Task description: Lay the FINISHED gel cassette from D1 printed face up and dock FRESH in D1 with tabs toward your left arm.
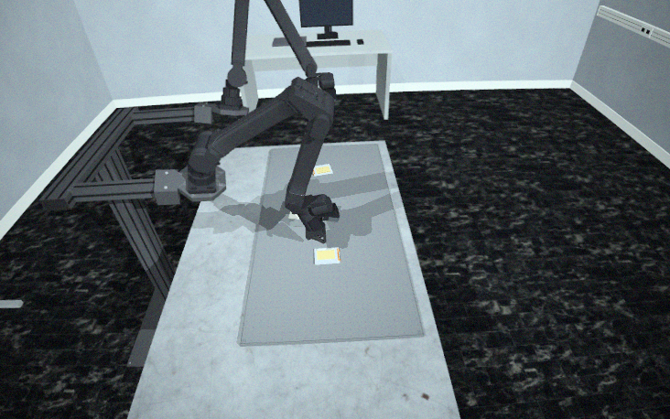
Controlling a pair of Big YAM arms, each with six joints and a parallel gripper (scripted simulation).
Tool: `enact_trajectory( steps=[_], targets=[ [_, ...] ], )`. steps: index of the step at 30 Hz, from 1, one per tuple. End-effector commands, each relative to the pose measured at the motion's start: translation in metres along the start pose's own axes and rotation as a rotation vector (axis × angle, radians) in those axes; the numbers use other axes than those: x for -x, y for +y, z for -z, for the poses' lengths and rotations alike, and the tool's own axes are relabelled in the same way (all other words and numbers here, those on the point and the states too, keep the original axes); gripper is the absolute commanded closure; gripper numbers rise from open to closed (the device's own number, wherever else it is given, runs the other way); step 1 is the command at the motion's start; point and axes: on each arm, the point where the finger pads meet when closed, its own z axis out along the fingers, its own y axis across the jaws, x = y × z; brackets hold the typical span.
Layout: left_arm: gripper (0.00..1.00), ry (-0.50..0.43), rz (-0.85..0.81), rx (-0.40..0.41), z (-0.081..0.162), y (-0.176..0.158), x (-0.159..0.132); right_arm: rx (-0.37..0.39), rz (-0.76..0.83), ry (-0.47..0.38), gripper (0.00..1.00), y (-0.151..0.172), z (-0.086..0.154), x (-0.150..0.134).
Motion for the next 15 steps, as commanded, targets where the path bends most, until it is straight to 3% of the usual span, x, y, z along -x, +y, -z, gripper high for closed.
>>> enact_trajectory(
  steps=[1, 9, 10, 15],
  targets=[
    [0.0, -0.011, -0.003, 0.002, 0.0077, -0.0032, 0.0021, 0.0, 0.01, 0.019, 1.0, -0.0021, -0.001, -0.0147],
    [0.0, -0.011, -0.003, 0.002, 0.0077, -0.0032, 0.0021, 0.0, 0.01, 0.019, 1.0, -0.0021, -0.001, -0.0147],
    [0.0, -0.011, -0.003, 0.002, 0.0077, -0.0032, 0.0021, -0.001, 0.002, -0.001, 0.02, -0.0021, -0.0009, -0.0134],
    [0.0, -0.011, -0.003, 0.002, 0.0077, -0.0032, 0.0021, -0.001, 0.002, -0.001, 0.02, -0.0018, -0.0004, -0.0067]
  ],
)
